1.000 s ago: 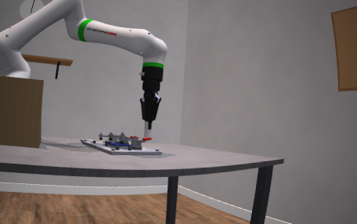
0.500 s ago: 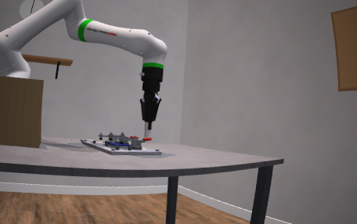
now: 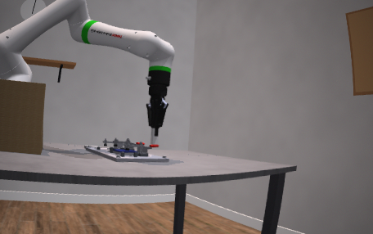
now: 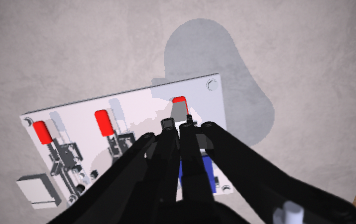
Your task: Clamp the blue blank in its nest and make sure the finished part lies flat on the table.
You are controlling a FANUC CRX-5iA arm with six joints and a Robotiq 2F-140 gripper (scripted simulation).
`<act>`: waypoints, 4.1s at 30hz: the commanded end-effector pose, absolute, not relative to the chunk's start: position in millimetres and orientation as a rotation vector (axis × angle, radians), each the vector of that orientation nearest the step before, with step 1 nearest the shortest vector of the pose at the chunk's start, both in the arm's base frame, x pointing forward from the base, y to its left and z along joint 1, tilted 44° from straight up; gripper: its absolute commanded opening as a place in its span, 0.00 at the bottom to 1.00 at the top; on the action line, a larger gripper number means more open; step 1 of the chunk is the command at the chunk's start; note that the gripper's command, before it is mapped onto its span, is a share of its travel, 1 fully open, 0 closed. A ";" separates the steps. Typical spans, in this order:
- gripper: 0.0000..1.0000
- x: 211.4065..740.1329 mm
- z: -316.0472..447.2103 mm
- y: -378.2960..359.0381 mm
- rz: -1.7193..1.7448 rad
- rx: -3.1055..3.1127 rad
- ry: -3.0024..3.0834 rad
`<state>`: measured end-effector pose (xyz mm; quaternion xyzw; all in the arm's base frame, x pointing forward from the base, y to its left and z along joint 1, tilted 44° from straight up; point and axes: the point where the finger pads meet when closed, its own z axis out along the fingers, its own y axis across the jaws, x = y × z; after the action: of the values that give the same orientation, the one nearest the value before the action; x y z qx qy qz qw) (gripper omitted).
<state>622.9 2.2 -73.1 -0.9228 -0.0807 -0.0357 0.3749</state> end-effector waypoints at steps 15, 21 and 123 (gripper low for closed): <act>0.00 623.1 -74.4 3.3 -0.092 -2.362 -0.206; 0.00 623.1 -74.4 3.3 -0.092 -2.362 -0.206; 1.00 622.7 -27.1 -42.7 -0.092 -2.362 -0.206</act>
<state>622.6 -42.5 -27.2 -0.9228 -0.0807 -0.0357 0.3749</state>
